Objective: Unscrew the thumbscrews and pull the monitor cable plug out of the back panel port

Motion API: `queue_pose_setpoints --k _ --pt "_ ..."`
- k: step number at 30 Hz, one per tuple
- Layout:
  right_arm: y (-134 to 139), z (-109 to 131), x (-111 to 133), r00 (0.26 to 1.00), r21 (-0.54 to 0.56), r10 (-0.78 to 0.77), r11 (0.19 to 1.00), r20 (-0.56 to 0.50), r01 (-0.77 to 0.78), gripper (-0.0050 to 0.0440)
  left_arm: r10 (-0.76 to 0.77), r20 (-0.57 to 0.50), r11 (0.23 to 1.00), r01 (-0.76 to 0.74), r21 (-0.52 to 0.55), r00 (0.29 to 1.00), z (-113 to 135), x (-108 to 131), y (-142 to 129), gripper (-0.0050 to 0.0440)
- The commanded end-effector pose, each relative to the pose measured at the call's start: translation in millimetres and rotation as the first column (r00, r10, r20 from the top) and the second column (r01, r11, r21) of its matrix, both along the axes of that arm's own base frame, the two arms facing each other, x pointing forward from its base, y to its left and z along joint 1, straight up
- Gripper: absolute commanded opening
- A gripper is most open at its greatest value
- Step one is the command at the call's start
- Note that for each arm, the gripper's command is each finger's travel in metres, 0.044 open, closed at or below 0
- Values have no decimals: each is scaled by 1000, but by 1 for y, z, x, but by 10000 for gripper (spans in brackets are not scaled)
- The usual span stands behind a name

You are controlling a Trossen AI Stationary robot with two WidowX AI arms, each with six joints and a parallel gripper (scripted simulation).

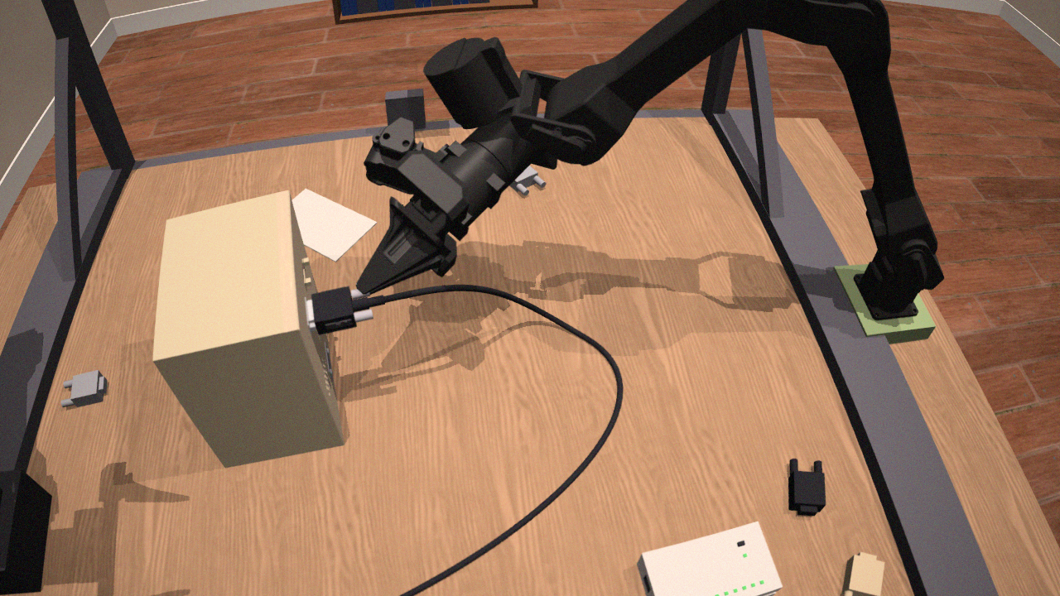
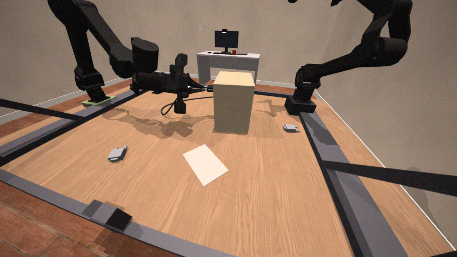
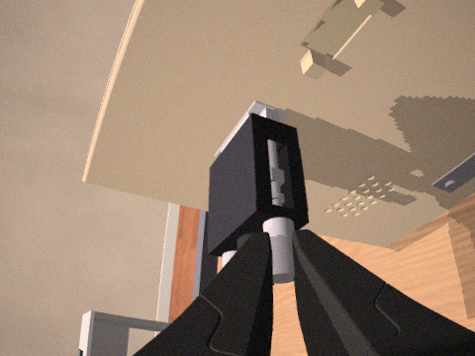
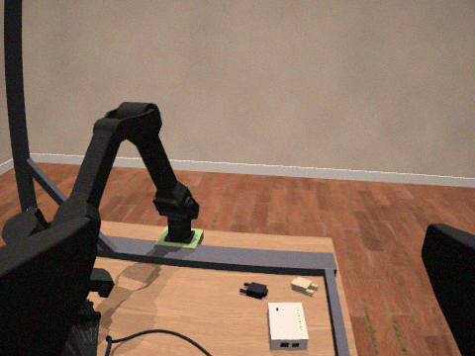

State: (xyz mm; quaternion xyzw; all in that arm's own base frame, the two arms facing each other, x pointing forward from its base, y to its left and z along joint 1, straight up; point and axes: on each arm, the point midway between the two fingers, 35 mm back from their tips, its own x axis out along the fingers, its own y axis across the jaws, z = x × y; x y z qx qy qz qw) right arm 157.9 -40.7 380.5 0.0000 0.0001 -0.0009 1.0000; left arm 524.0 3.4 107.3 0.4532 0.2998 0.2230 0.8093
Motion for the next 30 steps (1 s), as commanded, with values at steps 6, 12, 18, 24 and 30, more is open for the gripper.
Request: queue_pose_setpoints --k 6,12,18,24,30 --pt "1 3 0 1000 -5 2 1000 1 -2 440 1 41 994 3 -107 999 14 1 1 0" --pt "1 3 0 1000 -5 2 1000 1 -2 440 2 51 987 6 -158 999 15 1 2 0" --pt "1 3 0 1000 -5 2 1000 1 -2 440 3 58 980 9 -201 998 16 1 2 0" --pt "1 3 0 1000 -5 2 1000 1 -2 440 5 66 969 12 -246 998 17 0 3 0" --pt "1 3 0 1000 -5 2 1000 1 -2 440 5 66 969 12 -246 998 17 0 3 96"
